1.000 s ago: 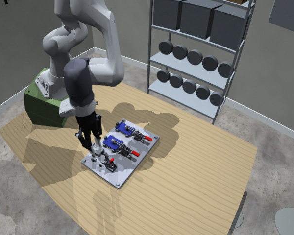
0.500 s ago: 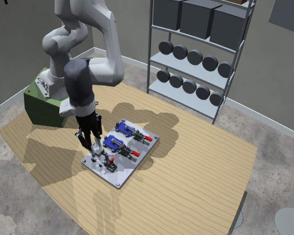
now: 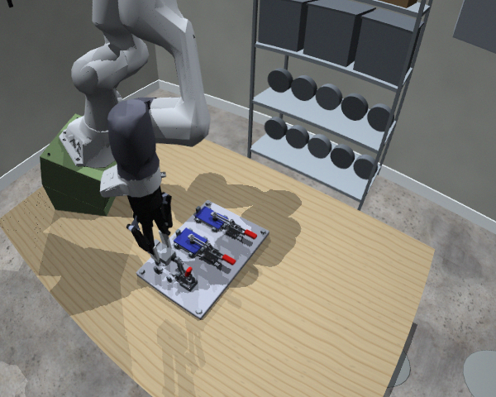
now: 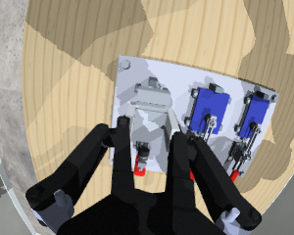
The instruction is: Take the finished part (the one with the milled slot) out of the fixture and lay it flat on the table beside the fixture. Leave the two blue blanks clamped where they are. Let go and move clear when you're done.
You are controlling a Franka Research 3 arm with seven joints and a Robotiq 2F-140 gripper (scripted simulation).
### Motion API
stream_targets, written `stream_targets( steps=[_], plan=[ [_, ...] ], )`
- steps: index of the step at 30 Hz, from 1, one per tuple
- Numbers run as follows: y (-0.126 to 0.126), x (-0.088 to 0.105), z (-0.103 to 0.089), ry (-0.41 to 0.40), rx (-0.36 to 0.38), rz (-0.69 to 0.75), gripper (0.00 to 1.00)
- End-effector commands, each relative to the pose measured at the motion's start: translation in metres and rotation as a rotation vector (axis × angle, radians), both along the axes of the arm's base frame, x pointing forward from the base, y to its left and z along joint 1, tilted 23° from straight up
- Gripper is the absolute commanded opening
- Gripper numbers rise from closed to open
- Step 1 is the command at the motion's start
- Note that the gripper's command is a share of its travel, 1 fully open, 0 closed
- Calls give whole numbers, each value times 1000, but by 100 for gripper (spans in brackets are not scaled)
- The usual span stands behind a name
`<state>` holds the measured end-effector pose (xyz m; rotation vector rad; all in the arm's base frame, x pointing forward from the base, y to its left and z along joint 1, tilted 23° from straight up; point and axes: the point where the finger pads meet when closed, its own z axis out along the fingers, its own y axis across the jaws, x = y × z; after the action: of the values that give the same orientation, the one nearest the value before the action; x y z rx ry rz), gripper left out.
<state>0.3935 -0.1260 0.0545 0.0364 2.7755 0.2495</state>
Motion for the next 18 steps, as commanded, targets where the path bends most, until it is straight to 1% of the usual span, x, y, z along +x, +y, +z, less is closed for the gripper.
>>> stream_targets(
  steps=[1, 18],
  plan=[
    [0, 0, 0, 2, 4, -10, 0],
    [-5, 0, 0, 2, 4, -10, 0]
  ],
)
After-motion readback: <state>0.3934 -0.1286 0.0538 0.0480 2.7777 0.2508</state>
